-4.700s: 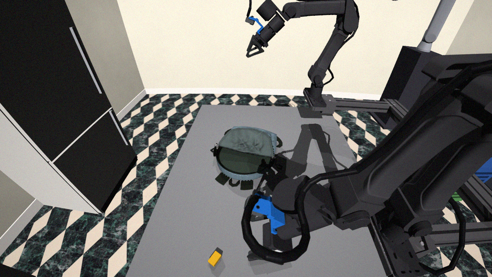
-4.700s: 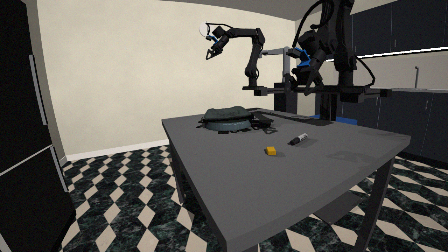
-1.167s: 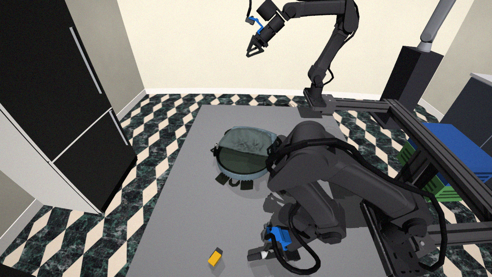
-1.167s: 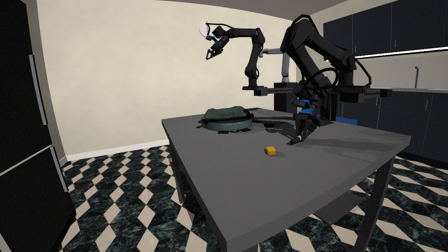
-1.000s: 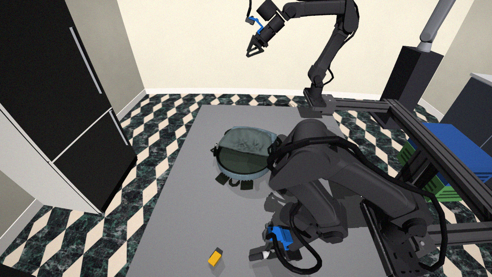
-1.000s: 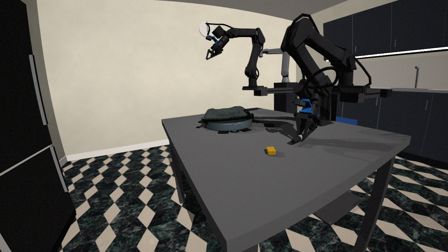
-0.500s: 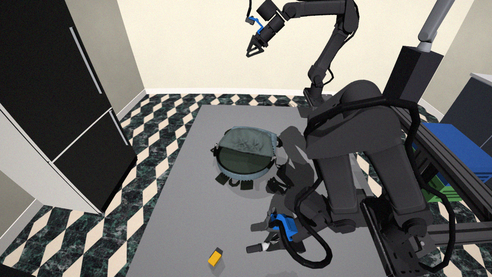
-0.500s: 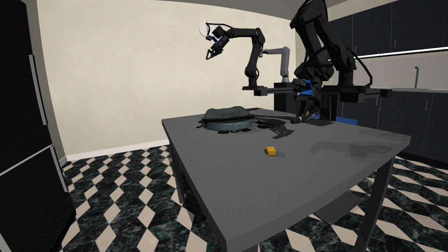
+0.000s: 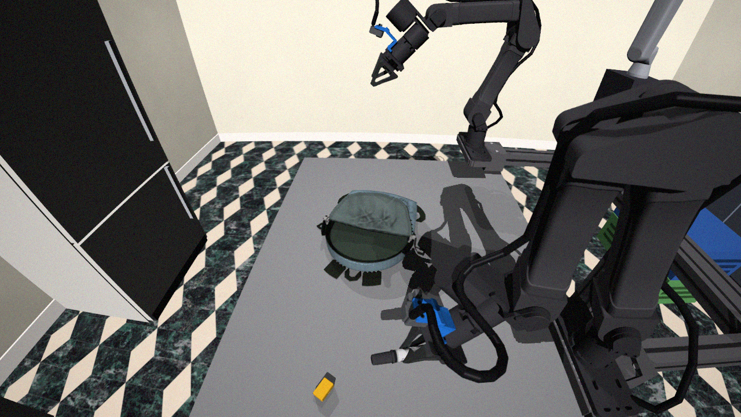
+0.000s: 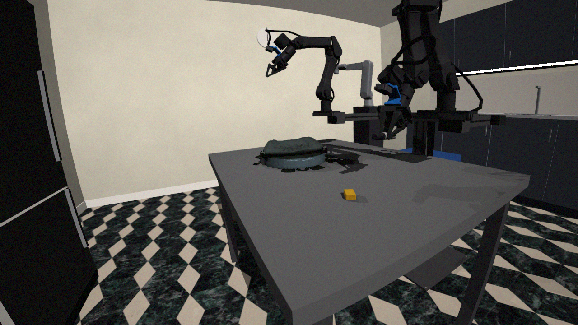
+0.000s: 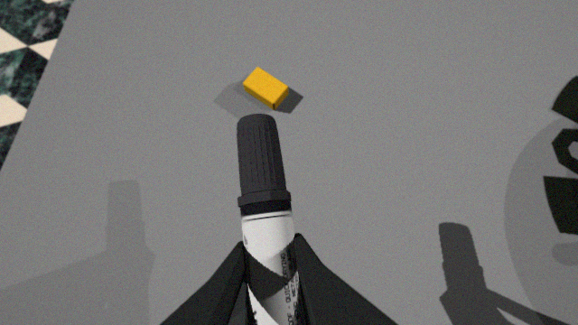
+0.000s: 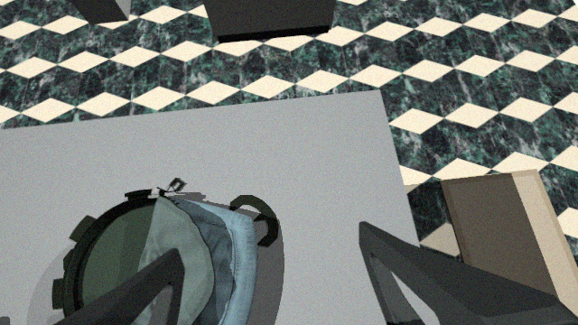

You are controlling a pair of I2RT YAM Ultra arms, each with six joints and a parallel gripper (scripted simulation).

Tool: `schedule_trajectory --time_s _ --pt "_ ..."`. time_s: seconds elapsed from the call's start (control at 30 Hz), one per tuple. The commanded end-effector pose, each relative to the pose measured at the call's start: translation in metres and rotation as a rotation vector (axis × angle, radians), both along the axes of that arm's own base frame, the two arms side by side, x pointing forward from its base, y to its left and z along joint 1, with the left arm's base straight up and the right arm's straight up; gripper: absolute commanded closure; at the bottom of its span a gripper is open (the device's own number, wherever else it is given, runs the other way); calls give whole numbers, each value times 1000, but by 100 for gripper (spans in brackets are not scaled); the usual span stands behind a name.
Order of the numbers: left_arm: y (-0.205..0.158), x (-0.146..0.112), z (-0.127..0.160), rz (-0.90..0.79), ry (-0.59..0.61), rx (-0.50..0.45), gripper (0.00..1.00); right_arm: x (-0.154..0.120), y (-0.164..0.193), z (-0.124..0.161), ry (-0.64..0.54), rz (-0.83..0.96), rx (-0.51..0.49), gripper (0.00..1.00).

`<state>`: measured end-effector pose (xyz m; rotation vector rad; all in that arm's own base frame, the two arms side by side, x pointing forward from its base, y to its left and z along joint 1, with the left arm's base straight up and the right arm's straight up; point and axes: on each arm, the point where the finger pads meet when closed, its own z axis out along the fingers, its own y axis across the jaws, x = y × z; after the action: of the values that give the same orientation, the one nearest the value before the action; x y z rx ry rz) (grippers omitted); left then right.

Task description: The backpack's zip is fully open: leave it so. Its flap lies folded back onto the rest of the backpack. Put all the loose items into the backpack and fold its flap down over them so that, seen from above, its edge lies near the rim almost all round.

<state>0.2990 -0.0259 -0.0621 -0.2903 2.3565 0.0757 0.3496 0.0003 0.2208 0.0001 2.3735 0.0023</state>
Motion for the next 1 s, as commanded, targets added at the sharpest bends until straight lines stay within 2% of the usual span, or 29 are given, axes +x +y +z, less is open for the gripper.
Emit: schedule_trajectory --time_s 0.0,0.27,0.33,0.83,0.9,0.97 --pt "-29 0 -11 -33 74 18 85 1 0 6 -17 -1 -2 10" --pt "-107 20 -11 -147 71 22 85 1 0 6 -17 -1 -2 10" --pt "-107 20 -11 -147 71 22 85 1 0 6 -17 -1 -2 10" --pt "-254 57 -10 -374 68 36 85 1 0 6 -17 -1 -2 10" --pt "-254 57 -10 -374 68 36 85 1 0 6 -17 -1 -2 10" --pt "-275 60 -11 -410 74 28 85 1 0 6 -17 -1 -2 10"
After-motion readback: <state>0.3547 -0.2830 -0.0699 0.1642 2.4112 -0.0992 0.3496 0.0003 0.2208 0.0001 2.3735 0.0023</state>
